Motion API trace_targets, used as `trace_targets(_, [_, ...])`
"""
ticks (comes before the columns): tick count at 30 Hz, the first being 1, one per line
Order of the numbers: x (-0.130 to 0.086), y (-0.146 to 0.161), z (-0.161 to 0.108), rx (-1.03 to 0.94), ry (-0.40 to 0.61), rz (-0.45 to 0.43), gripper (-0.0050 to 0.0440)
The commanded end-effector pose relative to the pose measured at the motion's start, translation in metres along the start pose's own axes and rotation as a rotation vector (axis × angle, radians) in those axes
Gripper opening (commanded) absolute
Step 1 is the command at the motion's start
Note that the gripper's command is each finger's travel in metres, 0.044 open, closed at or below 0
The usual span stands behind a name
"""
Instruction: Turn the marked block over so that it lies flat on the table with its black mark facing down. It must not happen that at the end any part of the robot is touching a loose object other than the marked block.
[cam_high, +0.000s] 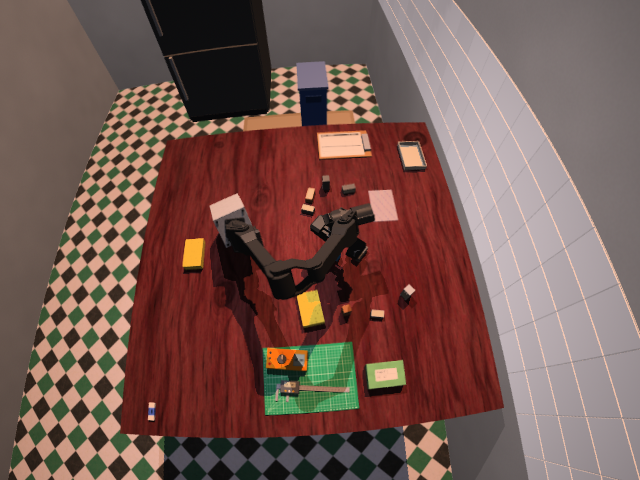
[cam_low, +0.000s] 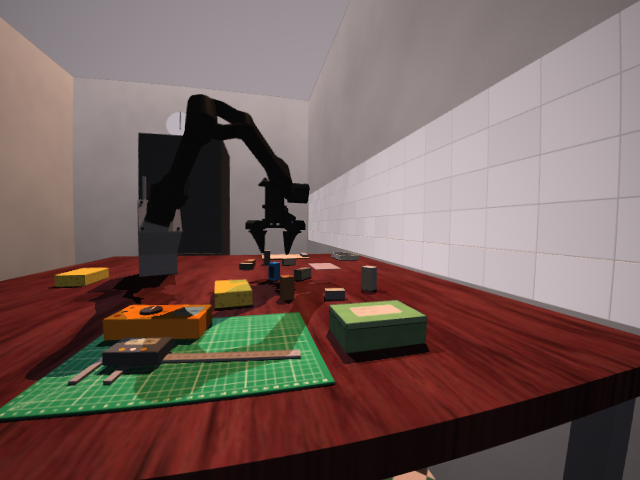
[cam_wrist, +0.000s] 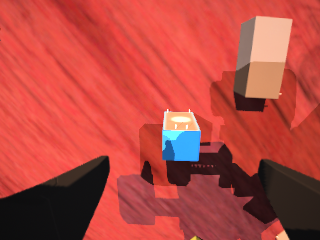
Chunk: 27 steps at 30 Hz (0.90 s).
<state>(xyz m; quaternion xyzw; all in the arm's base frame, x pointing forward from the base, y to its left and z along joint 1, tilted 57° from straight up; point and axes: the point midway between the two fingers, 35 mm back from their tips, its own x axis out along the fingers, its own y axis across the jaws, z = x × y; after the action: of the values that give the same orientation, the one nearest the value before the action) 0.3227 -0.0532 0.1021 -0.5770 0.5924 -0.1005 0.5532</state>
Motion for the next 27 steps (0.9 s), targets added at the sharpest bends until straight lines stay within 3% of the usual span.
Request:
trace_targets(1, [0.002,0.0,0.0,-0.002,-0.001,0.001,0.044])
trace_targets(14, [0.012,0.0,0.0,-0.001,-0.002,0.001,0.044])
trace_targets(27, [0.039,0.001,0.0,-0.003,-0.003,0.003,0.044])
